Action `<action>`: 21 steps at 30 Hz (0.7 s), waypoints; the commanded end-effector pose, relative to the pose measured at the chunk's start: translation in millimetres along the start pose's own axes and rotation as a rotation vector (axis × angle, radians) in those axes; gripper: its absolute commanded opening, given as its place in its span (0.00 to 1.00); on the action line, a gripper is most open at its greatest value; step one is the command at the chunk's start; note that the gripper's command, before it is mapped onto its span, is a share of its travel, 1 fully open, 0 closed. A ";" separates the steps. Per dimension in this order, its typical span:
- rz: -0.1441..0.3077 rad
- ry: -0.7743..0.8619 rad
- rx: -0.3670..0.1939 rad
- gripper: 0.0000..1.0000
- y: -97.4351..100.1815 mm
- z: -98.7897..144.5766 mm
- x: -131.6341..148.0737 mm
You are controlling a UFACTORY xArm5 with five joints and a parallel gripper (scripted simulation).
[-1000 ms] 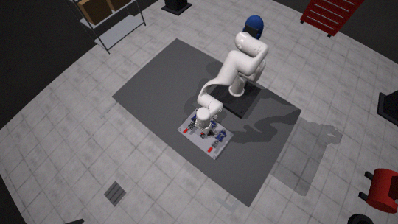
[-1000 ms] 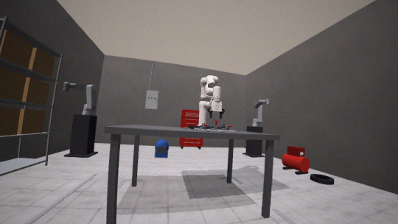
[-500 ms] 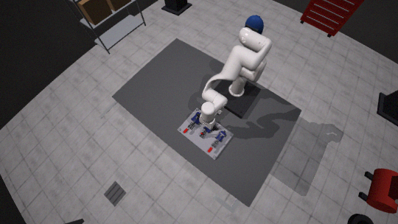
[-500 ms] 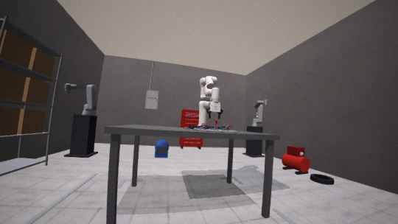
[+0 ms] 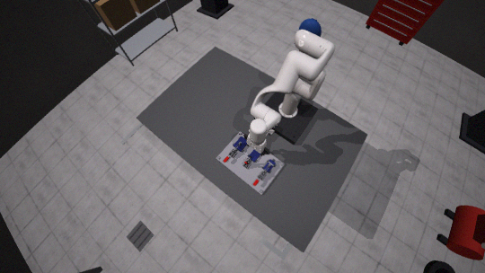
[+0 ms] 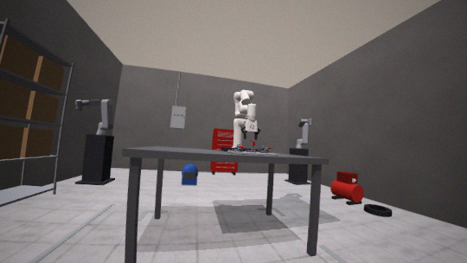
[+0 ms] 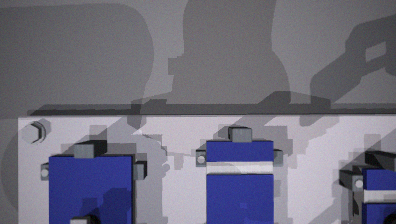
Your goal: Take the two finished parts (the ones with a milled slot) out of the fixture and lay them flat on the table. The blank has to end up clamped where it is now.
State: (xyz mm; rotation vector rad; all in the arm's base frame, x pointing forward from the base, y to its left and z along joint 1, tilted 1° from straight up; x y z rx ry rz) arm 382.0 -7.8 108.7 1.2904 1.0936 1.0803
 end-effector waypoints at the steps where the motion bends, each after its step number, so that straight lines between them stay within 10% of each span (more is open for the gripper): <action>1: 0.001 0.000 -0.004 1.00 1.5 -2.1 -0.2; 21: 0.001 0.000 -0.004 1.00 -25.3 -1.9 -0.4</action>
Point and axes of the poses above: the point where the finger pads meet when closed, its own y axis back along the fingers, its own x axis across the jaws, z = x × y, the point moved 2 cm from there along y, back along the fingers, and after that the axes turned 6 degrees about -y, right-handed, at the moved point
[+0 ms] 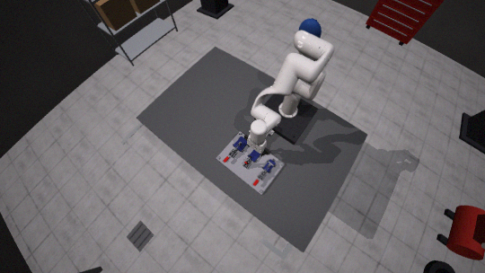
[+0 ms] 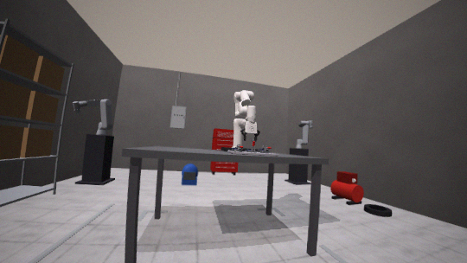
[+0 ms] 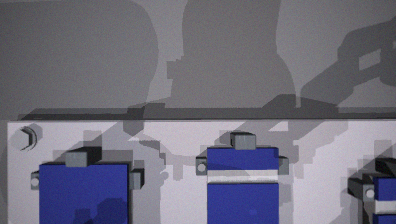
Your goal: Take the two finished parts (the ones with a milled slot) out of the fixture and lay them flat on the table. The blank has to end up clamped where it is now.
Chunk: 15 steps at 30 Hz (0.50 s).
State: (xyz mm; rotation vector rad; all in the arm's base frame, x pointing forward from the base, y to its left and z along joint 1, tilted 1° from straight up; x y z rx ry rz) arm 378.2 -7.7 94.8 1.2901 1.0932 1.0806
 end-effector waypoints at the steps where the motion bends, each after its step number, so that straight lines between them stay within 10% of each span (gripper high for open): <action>1: 0.001 0.000 -0.004 1.00 -11.3 1.6 0.1; 15: 0.001 0.000 -0.004 1.00 -42.3 1.8 -0.2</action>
Point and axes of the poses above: the point where the finger pads meet when closed, its own y axis back along the fingers, its own x axis across the jaws, z = x × y, the point moved 2 cm from there along y, back along the fingers, and after that the axes turned 6 degrees about -y, right-handed, at the moved point
